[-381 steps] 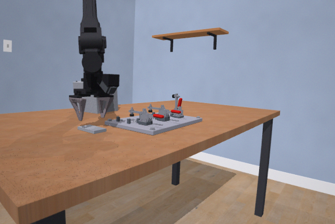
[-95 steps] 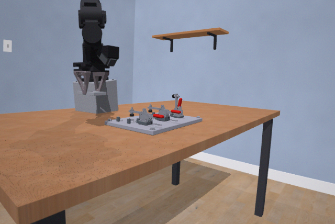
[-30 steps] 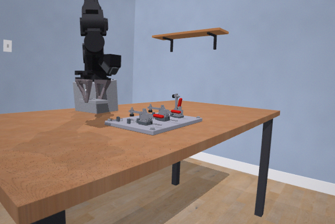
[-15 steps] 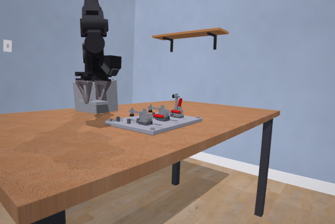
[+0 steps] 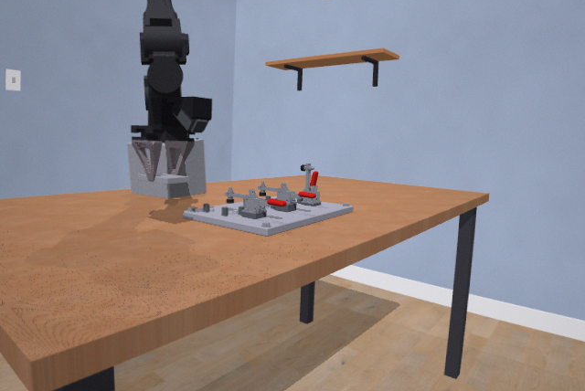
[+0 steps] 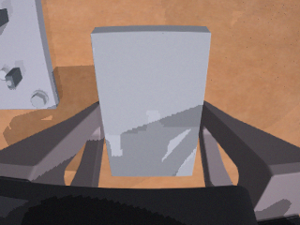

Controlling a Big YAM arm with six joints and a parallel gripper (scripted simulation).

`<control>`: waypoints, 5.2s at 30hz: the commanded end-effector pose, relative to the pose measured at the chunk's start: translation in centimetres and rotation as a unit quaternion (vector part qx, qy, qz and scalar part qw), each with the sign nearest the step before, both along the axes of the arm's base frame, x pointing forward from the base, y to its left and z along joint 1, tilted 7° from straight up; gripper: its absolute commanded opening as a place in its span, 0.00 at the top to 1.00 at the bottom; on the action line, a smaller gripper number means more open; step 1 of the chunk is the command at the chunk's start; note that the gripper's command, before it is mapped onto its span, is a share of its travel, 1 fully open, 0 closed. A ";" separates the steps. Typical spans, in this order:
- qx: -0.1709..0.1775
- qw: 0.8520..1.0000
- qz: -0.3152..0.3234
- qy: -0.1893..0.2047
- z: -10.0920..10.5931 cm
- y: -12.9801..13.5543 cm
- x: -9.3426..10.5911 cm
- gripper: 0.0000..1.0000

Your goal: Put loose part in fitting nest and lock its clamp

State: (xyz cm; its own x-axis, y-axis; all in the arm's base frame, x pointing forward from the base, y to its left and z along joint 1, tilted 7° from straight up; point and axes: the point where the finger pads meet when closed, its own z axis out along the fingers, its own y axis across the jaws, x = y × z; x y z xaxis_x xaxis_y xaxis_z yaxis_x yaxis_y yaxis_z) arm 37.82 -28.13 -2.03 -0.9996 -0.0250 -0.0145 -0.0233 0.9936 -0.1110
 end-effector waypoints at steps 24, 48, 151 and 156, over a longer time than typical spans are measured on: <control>-0.011 1.000 0.002 -0.014 0.7 -0.6 1.9 1.00; -0.009 1.000 0.001 -0.017 -0.6 10.8 0.8 1.00; -0.001 1.000 0.000 -0.001 -8.7 37.2 -0.1 1.00; -0.001 1.000 -0.002 -0.002 -9.4 36.9 0.0 1.00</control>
